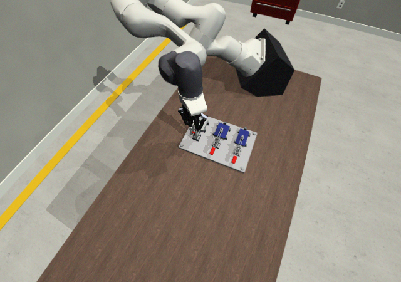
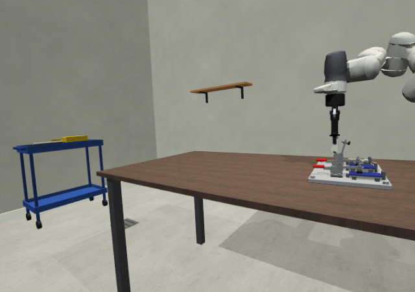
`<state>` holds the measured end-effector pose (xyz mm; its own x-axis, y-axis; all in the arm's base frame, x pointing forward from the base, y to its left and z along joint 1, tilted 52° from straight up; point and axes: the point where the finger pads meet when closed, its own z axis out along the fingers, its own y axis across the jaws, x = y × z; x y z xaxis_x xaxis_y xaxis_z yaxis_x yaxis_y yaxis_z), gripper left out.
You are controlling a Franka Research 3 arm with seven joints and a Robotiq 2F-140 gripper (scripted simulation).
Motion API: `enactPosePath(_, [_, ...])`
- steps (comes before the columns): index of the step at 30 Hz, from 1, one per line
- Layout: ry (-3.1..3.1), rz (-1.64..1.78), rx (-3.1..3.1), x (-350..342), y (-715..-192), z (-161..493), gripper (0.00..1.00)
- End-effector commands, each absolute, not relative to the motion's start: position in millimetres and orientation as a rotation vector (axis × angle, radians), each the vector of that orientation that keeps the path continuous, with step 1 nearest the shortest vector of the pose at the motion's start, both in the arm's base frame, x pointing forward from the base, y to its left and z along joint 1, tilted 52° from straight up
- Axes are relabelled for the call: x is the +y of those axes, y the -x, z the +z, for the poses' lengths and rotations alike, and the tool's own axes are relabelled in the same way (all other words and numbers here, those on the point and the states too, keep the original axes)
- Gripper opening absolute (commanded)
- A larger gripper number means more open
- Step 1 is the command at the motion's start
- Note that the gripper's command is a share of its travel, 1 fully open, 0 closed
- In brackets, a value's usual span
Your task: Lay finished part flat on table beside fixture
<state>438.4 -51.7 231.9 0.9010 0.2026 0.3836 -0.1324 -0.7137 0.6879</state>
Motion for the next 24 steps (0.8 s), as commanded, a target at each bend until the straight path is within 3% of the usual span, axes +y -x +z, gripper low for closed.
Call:
enactPosePath(1, [-2.299,0.543,0.034,-55.5,-430.0,225.5,0.0])
enactPosePath(24, [-2.299,0.543,0.034,-55.9,-427.8,224.7,0.0])
